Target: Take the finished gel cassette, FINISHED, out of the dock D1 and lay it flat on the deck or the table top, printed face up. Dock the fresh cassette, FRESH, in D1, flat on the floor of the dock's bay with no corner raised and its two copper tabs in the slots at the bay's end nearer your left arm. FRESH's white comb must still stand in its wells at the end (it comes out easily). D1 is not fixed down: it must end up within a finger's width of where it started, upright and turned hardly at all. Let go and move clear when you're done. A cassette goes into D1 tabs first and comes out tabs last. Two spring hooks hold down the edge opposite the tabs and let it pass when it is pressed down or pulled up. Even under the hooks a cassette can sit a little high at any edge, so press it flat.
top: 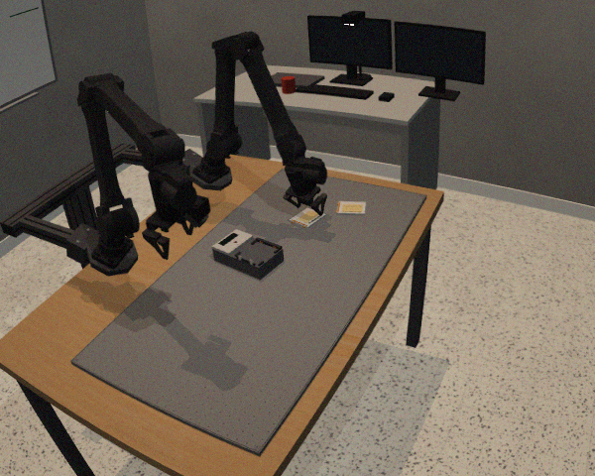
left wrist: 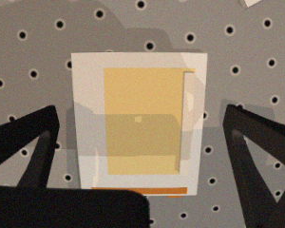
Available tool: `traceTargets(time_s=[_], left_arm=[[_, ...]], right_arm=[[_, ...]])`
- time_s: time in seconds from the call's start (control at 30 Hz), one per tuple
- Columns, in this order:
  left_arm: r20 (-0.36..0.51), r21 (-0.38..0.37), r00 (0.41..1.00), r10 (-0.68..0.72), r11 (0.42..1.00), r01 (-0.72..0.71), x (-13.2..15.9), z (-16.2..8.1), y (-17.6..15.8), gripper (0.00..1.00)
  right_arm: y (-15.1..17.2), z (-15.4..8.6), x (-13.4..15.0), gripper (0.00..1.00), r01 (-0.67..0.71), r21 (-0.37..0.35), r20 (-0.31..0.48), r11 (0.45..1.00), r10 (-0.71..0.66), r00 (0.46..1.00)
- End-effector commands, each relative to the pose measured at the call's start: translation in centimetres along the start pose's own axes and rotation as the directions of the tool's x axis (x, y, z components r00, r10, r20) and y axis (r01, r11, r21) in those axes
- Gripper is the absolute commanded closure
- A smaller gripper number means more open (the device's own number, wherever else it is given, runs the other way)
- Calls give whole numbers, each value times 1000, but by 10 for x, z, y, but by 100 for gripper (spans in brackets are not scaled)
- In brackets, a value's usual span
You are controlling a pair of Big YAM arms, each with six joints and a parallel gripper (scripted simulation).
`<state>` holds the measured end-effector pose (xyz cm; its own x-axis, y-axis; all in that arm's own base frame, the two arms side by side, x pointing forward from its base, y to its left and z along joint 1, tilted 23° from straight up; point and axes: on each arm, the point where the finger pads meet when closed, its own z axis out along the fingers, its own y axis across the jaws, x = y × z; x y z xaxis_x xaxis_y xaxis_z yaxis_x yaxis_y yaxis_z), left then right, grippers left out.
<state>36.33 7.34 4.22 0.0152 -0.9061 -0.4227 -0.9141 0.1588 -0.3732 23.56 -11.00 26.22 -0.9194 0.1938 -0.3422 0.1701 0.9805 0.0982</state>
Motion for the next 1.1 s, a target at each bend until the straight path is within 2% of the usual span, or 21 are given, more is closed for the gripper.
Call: traceTargets(time_s=[0.0,0.3,1.07], left_arm=[[0,-18,1000,3,1000,-3,-1,7,7,2],[-1,-20,1000,10,1000,-10,2,14,8,2],[0,-16,1000,9,1000,-9,1,14,6,2]], right_arm=[[-4,-25,-19,0,-11,18,45,1000,10,999],[-4,-25,-19,0,-11,18,45,1000,10,999],[-4,-25,-19,0,-11,18,45,1000,10,999]])
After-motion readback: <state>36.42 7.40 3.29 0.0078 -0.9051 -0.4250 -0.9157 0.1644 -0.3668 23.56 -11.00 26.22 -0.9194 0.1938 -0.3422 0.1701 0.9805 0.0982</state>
